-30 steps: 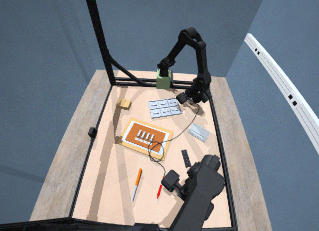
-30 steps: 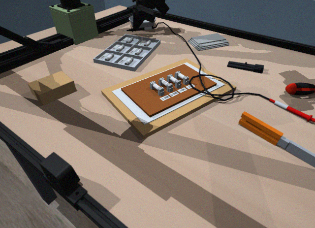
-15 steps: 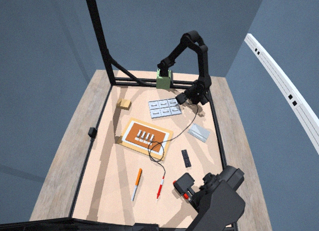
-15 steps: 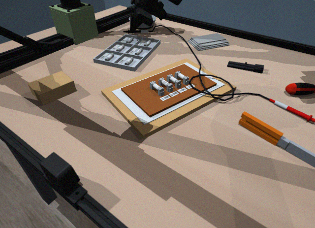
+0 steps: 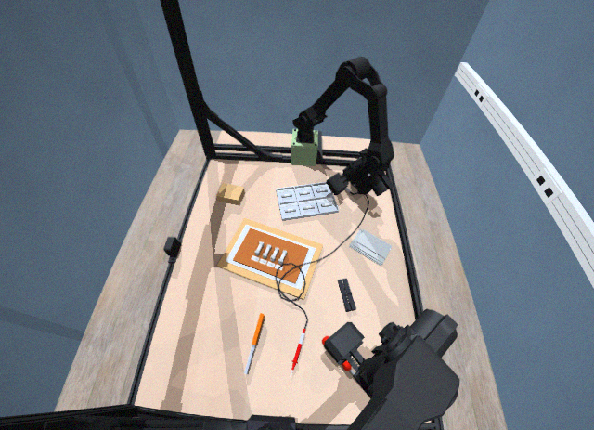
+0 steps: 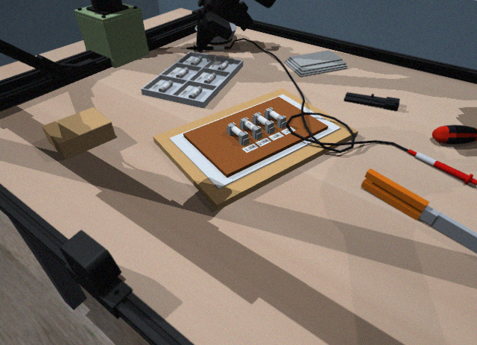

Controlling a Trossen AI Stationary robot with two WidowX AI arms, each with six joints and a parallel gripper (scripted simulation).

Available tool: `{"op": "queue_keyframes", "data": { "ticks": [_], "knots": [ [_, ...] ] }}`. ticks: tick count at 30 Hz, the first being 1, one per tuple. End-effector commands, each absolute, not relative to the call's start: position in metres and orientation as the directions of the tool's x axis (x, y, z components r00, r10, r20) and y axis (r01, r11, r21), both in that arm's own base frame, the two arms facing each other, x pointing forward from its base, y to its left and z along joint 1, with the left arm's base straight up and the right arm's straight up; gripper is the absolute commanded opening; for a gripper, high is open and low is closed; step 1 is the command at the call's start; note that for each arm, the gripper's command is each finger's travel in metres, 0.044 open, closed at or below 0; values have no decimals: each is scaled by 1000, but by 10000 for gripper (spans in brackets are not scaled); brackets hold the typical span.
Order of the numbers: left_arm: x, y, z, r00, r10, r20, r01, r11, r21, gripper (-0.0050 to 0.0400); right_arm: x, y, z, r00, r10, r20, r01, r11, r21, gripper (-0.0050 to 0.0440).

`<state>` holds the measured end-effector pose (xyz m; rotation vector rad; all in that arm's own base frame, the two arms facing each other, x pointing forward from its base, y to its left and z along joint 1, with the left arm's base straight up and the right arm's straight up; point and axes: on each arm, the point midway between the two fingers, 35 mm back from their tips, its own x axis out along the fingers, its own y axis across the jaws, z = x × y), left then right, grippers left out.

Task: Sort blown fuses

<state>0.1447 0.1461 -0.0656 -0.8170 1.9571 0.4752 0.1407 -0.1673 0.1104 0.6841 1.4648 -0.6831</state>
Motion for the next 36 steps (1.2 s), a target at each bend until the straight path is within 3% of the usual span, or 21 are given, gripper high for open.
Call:
{"op": "queue_keyframes", "data": {
  "ticks": [1, 23, 36],
  "knots": [
    [147, 149, -65, -341, -346, -874, -712, 702, 0, 154, 143, -170, 116, 12, -15, -1000, 767, 642, 0, 400],
    [149, 152, -3, -329, -334, -883, -714, 700, 2, 154, 143, -170, 116, 12, -15, -1000, 767, 642, 0, 400],
    [146, 148, -7, -341, -345, -874, -712, 702, 0, 154, 143, -170, 116, 12, -15, -1000, 767, 642, 0, 400]
  ]
}}
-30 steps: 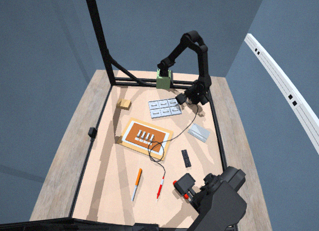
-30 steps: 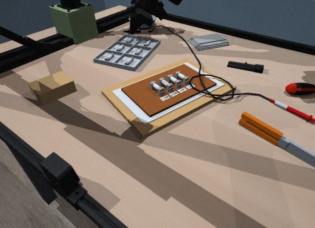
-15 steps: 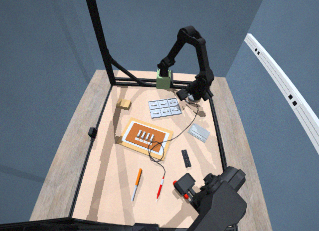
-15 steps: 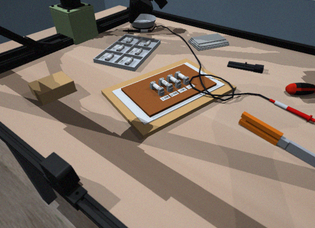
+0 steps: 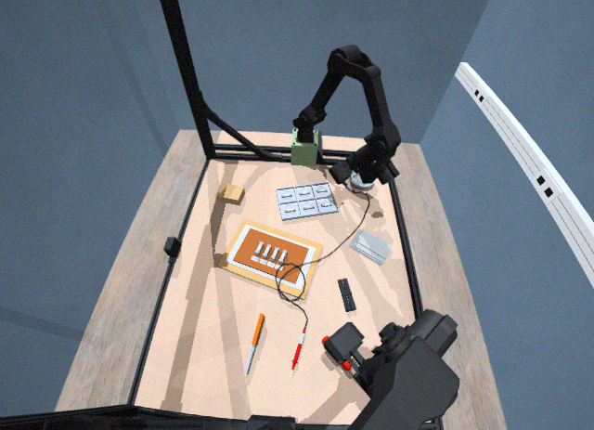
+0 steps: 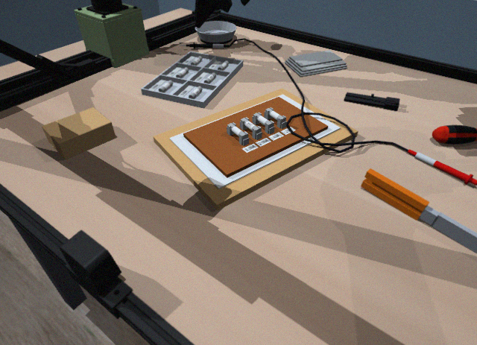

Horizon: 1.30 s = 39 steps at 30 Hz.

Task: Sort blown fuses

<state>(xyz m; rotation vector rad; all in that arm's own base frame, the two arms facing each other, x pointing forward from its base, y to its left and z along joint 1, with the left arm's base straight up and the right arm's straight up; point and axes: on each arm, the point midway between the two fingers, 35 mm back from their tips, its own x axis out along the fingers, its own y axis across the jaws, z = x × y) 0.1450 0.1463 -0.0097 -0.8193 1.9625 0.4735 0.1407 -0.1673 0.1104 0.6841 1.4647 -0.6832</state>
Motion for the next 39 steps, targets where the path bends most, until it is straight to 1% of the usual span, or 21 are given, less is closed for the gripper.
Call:
{"op": "queue_keyframes", "data": {
  "ticks": [1, 11, 13, 28, 32, 37, 38, 39],
  "knots": [
    [144, 149, -1, -327, -332, -885, -717, 697, 4, 400, 143, -170, 116, 12, -15, -1000, 767, 642, 0, 400],
    [142, 156, 37, -197, -206, -959, -740, 673, 7, 400, 143, -170, 116, 12, -15, -1000, 767, 642, 0, 400],
    [142, 156, 37, -197, -206, -959, -740, 673, 7, 400, 143, -170, 116, 12, -15, -1000, 767, 642, 0, 400],
    [142, 171, 99, 13, 10, -1000, -770, 638, -4, 400, 143, -170, 116, 12, -15, -1000, 767, 642, 0, 400],
    [143, 173, 106, 23, 26, -999, -770, 638, -1, 400, 143, -170, 116, 12, -15, -1000, 767, 642, 0, 400],
    [142, 171, 101, 10, 12, -1000, -770, 637, 0, 400, 143, -170, 116, 12, -15, -1000, 767, 642, 0, 400],
    [142, 171, 101, 10, 12, -1000, -770, 637, 0, 400, 145, -165, 114, 25, -18, -1000, 764, 645, 8, -50],
    [142, 171, 101, 10, 12, -1000, -770, 637, 0, 400, 148, -162, 113, 34, -23, -999, 760, 650, 11, -50]
  ]
}}
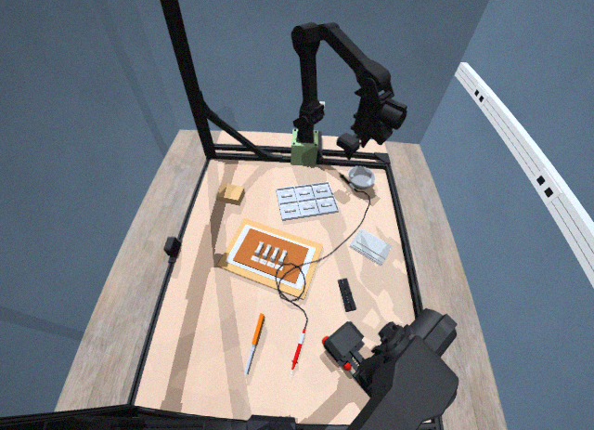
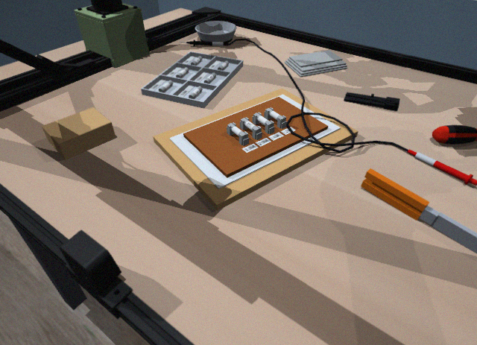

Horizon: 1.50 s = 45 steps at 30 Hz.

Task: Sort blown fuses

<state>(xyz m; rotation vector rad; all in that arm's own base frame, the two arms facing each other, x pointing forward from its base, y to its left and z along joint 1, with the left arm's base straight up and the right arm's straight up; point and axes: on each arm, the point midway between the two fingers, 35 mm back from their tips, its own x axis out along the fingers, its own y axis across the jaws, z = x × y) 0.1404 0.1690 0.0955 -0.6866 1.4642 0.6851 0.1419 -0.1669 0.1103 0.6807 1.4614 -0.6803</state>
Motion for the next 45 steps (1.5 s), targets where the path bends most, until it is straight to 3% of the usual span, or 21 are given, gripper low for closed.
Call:
{"op": "queue_keyframes", "data": {
  "ticks": [1, 45],
  "knots": [
    [142, 171, 101, 10, 12, -1000, -770, 637, 0, 400, 151, -160, 113, 43, -29, -999, 757, 654, 14, -50],
    [142, 171, 101, 10, 12, -1000, -770, 637, 0, 400, 256, -57, 74, 383, -201, -902, 593, 802, 74, -50]
  ]
}}
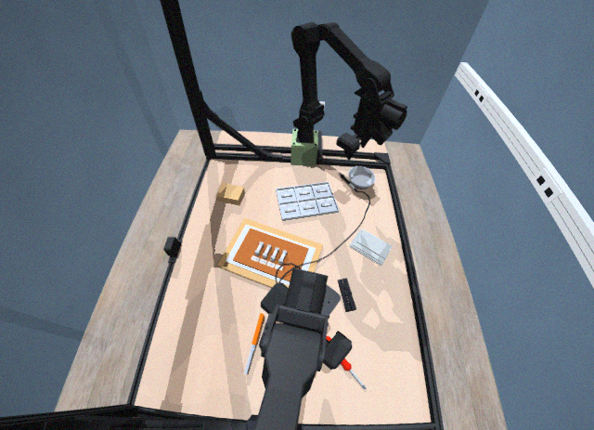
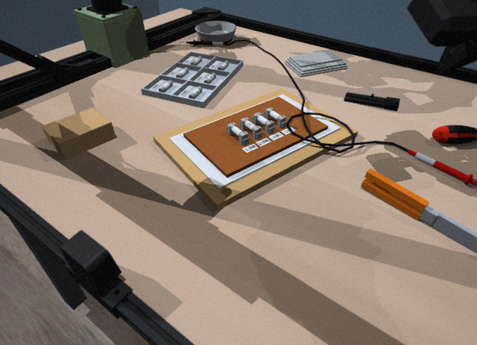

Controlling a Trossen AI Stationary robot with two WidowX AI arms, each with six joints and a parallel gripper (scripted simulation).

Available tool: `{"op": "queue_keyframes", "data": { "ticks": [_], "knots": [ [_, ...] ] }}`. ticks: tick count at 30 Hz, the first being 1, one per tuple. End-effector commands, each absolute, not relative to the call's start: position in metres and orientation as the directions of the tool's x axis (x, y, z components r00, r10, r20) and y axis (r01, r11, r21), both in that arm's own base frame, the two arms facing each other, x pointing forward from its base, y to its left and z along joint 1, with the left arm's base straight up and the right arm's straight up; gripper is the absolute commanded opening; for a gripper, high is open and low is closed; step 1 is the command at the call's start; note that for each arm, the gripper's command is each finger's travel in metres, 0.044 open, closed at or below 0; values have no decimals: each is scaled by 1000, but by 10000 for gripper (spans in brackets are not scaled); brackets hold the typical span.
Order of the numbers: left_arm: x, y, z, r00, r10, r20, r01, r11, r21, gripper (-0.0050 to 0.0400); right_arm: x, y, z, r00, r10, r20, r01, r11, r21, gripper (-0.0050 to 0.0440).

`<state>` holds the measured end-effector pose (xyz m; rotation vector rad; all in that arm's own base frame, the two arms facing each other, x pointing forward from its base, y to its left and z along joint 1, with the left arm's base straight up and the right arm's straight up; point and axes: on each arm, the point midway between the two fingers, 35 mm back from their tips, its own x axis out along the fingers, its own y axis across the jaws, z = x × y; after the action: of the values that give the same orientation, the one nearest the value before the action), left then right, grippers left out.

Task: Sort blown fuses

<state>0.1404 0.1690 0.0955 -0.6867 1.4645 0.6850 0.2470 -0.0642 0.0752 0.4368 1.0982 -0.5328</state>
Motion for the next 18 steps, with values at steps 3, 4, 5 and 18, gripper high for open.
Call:
{"op": "queue_keyframes", "data": {
  "ticks": [3, 4, 5, 18],
  "knots": [
    [142, 171, 101, 10, 12, -1000, -770, 637, 0, 400, 264, -49, 71, 411, -211, -887, 578, 812, 75, -50],
    [142, 171, 101, 10, 12, -1000, -770, 637, 0, 400, 267, -46, 70, 420, -214, -882, 573, 816, 76, -50],
    [142, 171, 101, 10, 12, -1000, -770, 637, 0, 400, 270, -44, 70, 429, -217, -877, 568, 819, 76, -50],
    [142, 171, 101, 10, 12, -1000, -770, 637, 0, 400, 301, -14, 60, 528, -244, -813, 512, 856, 75, -50]
  ]
}}
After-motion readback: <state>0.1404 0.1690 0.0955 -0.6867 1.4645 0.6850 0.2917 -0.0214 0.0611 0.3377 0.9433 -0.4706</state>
